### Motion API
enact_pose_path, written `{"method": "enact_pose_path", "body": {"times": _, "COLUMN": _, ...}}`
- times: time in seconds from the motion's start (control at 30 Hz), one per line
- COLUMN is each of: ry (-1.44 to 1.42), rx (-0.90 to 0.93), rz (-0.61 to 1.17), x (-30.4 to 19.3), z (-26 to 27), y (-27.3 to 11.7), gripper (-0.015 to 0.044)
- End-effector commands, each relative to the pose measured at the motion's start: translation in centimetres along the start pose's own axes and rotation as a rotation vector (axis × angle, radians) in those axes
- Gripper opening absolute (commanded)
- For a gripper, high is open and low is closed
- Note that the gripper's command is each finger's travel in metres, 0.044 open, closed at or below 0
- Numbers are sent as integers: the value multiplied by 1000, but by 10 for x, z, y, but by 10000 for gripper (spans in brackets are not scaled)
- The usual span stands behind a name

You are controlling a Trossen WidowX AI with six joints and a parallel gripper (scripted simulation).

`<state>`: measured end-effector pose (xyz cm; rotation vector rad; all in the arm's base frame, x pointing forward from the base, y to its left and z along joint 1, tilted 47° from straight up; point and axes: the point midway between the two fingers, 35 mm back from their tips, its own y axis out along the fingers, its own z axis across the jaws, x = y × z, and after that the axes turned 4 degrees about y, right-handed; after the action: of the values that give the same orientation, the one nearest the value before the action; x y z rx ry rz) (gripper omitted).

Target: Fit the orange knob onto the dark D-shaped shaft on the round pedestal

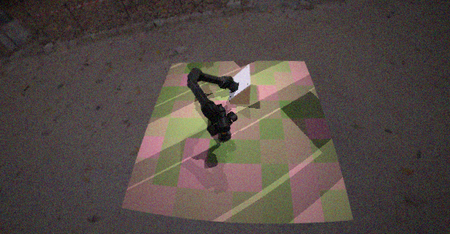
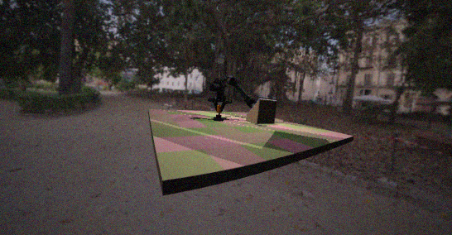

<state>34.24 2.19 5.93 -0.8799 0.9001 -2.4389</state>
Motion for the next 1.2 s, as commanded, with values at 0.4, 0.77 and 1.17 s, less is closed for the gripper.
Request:
{"method": "enact_pose_path", "body": {"times": 0.4, "ry": 61, "rx": 3, "rz": 9, "x": -4, "z": 5, "y": 2, "gripper": 0}}
{"method": "enact_pose_path", "body": {"times": 0.77, "ry": 71, "rx": 3, "rz": 9, "x": -3, "z": 4, "y": -2, "gripper": 0}}
{"method": "enact_pose_path", "body": {"times": 1.17, "ry": 270, "rx": 2, "rz": 9, "x": 0, "z": -1, "y": 1, "gripper": 0}}
